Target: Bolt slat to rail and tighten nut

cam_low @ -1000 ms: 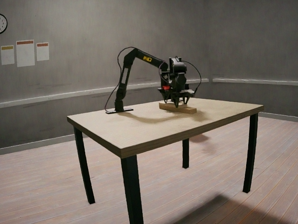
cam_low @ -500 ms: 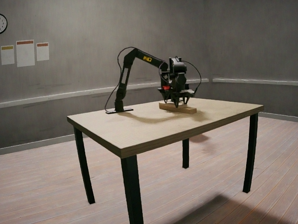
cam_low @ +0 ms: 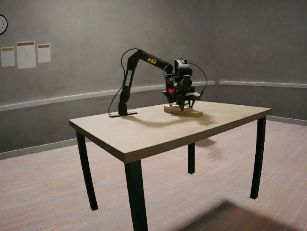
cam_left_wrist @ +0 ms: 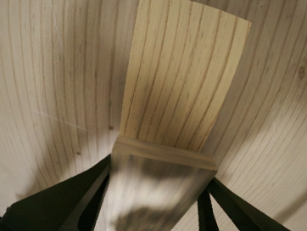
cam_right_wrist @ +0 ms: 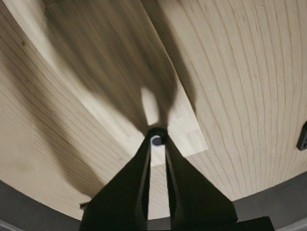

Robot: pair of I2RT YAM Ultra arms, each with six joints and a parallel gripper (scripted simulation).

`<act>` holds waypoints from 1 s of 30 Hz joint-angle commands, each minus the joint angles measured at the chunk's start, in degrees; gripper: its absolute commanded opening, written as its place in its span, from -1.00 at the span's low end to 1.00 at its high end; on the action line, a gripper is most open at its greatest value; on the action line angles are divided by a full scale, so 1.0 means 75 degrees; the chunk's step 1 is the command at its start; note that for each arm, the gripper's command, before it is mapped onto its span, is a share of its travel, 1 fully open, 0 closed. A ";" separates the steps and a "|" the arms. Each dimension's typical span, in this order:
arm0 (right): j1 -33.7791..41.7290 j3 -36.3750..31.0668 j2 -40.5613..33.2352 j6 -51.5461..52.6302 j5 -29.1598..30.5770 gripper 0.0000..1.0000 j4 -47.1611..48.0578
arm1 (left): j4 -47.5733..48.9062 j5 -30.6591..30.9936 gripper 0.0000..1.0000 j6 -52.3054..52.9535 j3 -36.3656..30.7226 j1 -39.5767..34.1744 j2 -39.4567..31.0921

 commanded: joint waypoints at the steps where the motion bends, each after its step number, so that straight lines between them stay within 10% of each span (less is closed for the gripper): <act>1: 0.0001 0.0033 -0.0047 0.0001 0.0003 -0.78 0.0005 | 0.0003 -0.0001 0.45 -0.0033 0.0035 0.0001 -0.0074; 28: 0.0001 0.0033 -0.0047 0.0001 0.0003 -0.78 0.0005 | 0.0003 -0.0001 0.45 -0.0033 0.0035 0.0001 -0.0074; 30: 0.0001 0.0033 -0.0047 0.0001 0.0002 -0.33 0.0003 | 0.0003 -0.0001 0.45 -0.0033 0.0035 0.0001 -0.0074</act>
